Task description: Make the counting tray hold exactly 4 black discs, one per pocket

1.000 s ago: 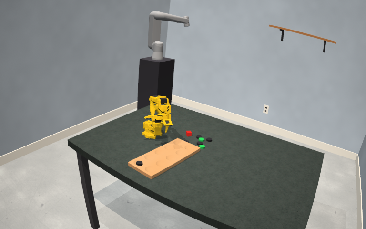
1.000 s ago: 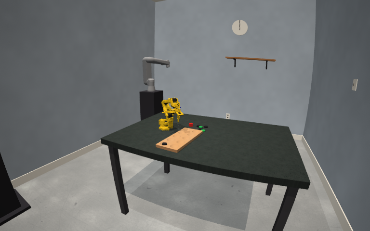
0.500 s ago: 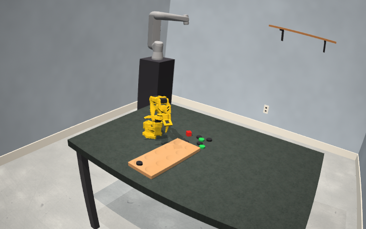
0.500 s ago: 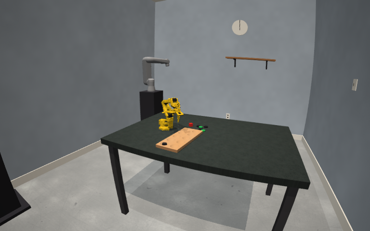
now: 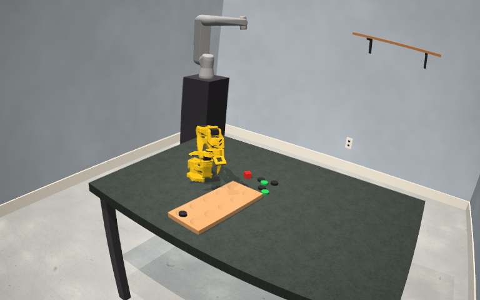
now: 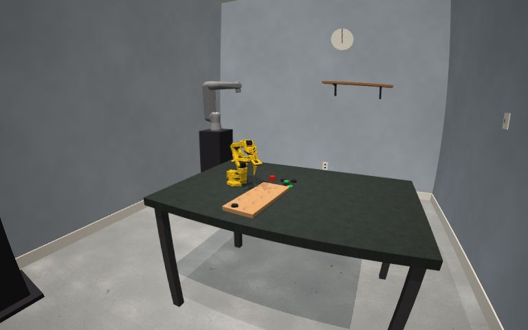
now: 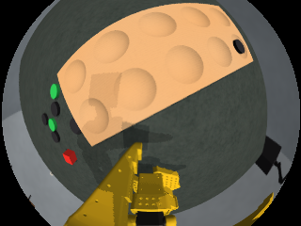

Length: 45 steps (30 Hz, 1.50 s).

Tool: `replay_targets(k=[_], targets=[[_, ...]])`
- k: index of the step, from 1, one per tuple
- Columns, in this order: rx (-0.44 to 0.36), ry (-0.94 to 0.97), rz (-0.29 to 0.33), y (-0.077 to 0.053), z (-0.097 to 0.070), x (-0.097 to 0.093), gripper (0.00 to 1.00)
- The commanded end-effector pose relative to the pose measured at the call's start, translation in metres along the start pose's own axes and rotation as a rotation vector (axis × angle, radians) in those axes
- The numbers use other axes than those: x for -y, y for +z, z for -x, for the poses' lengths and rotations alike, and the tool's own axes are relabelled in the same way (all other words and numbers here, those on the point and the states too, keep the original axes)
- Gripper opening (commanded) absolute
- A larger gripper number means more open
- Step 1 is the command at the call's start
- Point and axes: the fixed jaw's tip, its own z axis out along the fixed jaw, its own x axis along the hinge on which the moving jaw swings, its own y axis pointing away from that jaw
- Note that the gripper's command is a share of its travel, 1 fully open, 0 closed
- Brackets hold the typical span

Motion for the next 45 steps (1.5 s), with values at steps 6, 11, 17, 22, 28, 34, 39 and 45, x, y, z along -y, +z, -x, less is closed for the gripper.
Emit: replay_targets(k=[6, 11, 17, 22, 28, 34, 39, 45], targets=[[0.036, -0.042, 0.005, -0.005, 0.003, -0.002, 1.00], [0.039, -0.100, 0.008, -0.005, 0.003, -0.004, 1.00], [0.042, -0.170, 0.012, -0.005, 0.002, -0.006, 1.00], [0.049, -0.287, 0.017, -0.006, 0.000, -0.009, 1.00], [0.062, -0.472, 0.025, -0.006, -0.003, -0.015, 1.00], [0.073, -0.623, 0.030, -0.007, -0.005, -0.019, 1.00], [0.091, -0.838, 0.036, -0.008, -0.008, -0.024, 1.00], [0.120, -1.130, 0.041, -0.009, -0.013, -0.031, 1.00]])
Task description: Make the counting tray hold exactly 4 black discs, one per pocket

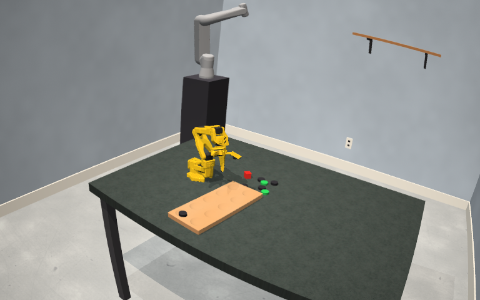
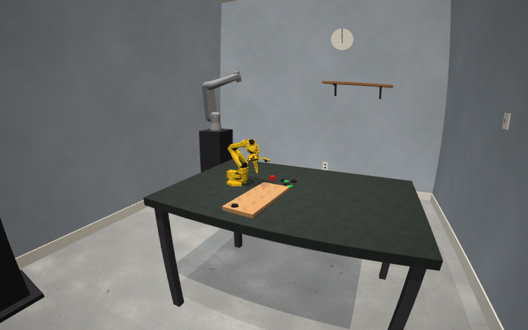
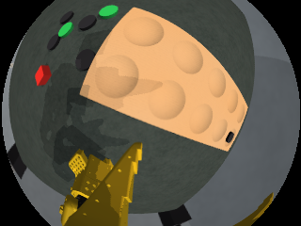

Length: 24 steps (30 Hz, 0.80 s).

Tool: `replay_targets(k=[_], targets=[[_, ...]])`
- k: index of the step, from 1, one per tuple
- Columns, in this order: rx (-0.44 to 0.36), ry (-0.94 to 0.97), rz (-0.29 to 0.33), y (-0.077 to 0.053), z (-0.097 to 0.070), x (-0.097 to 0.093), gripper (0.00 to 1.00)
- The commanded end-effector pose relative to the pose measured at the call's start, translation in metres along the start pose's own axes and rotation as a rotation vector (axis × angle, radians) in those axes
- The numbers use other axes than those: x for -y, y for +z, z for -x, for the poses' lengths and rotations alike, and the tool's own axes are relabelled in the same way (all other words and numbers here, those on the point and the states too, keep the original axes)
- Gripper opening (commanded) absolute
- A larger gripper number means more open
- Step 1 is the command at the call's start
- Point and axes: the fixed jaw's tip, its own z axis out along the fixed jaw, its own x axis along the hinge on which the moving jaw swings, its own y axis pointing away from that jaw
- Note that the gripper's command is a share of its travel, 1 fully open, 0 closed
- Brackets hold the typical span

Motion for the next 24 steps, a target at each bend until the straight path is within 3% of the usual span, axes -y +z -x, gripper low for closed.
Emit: replay_targets(k=[1, 4, 6, 21, 24], targets=[[0.042, -0.202, -0.019, -0.005, 0.005, -0.003, 1.00], [0.056, -0.361, -0.020, -0.005, 0.007, -0.007, 1.00], [0.056, -0.361, -0.020, -0.005, 0.007, -0.007, 1.00], [0.135, -1.213, -0.054, -0.008, 0.015, -0.026, 1.00], [0.140, -1.270, -0.059, -0.008, 0.015, -0.027, 1.00]])
